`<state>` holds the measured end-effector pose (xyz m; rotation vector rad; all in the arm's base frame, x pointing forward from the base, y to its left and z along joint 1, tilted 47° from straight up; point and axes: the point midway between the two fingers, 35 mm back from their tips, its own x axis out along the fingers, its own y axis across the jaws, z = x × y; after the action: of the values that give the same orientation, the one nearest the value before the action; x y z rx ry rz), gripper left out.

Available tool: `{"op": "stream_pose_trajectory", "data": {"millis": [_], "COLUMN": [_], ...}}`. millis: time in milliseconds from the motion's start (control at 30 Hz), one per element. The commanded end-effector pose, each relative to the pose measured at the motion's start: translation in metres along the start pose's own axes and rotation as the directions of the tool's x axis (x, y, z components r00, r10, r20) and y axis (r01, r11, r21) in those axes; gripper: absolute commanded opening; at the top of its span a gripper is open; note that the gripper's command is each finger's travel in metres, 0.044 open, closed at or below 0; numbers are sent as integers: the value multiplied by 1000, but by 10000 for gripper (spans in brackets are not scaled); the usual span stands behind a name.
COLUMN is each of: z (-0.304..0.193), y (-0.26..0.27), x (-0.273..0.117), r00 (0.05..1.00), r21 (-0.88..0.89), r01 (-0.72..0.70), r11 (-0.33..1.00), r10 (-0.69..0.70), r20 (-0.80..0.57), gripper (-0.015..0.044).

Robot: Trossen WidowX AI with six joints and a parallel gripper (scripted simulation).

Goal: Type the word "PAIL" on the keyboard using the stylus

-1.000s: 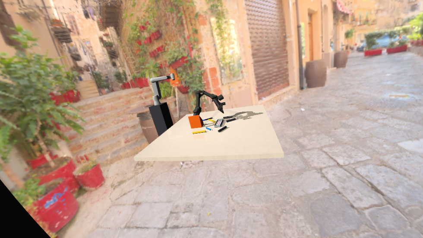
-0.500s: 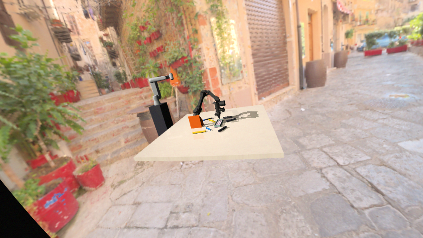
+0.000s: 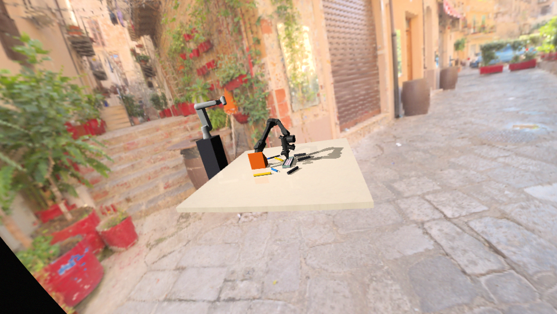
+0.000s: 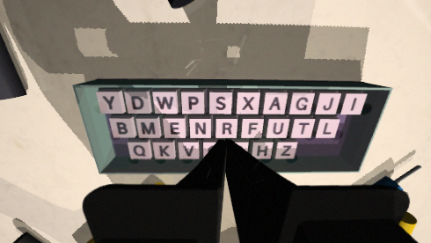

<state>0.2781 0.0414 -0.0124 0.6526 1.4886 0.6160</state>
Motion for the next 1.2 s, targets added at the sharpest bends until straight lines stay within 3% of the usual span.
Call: {"op": "stream_pose_trajectory", "data": {"millis": [0,333,567,1033,1167], "z": [1,1,2,2,-19], "y": [-9,-11,-79,-79,-61], "x": [1,0,0,0,0], "r00": [1000,1000,1000,1000,1000], "r21": [-14,-14,-15,-15,-14], "r01": [0,1,4,4,3], "r11": [1000,1000,1000,1000,1000], "r10": [0,-1,-4,-4,-3], "r20": [0,0,1,1,0], "gripper": [0,0,0,0,0]}}
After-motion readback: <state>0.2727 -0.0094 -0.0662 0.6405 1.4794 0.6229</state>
